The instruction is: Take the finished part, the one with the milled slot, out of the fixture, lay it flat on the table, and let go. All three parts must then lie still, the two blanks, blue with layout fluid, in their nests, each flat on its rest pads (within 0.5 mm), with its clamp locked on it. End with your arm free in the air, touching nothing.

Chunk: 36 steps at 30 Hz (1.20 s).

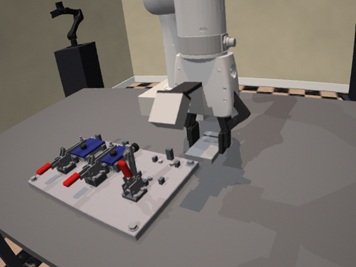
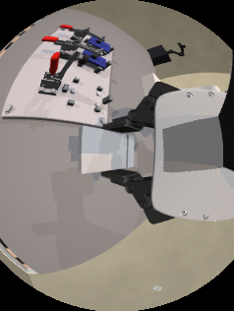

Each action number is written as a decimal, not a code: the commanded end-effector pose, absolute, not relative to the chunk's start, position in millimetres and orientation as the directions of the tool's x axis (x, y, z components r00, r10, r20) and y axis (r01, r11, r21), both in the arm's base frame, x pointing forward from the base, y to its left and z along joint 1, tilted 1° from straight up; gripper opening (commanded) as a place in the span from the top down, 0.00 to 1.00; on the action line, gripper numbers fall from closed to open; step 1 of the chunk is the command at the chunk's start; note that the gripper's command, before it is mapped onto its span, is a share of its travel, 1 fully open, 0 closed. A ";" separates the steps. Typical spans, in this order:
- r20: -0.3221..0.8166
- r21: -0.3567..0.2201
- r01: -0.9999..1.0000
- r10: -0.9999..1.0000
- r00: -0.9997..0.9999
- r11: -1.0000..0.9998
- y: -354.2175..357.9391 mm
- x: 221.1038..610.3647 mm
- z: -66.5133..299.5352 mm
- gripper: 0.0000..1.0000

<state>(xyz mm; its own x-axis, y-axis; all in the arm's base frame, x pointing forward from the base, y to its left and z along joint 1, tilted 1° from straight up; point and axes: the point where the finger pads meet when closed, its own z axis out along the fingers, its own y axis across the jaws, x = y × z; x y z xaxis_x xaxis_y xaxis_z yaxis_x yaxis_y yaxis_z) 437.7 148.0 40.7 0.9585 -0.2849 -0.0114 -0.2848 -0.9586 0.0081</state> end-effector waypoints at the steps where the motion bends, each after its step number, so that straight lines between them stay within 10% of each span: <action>1: -0.008 0.006 -0.285 -0.285 0.959 -0.959 148.7 439.1 42.1 1.00; 36: -0.008 0.006 -0.285 -0.285 0.959 -0.959 148.8 439.0 37.1 1.00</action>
<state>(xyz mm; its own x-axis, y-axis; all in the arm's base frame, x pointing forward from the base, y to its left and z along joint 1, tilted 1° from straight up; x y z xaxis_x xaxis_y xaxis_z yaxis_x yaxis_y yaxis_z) 437.8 148.3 38.6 0.9585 -0.2849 -0.0112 -0.2848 -0.9586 0.0080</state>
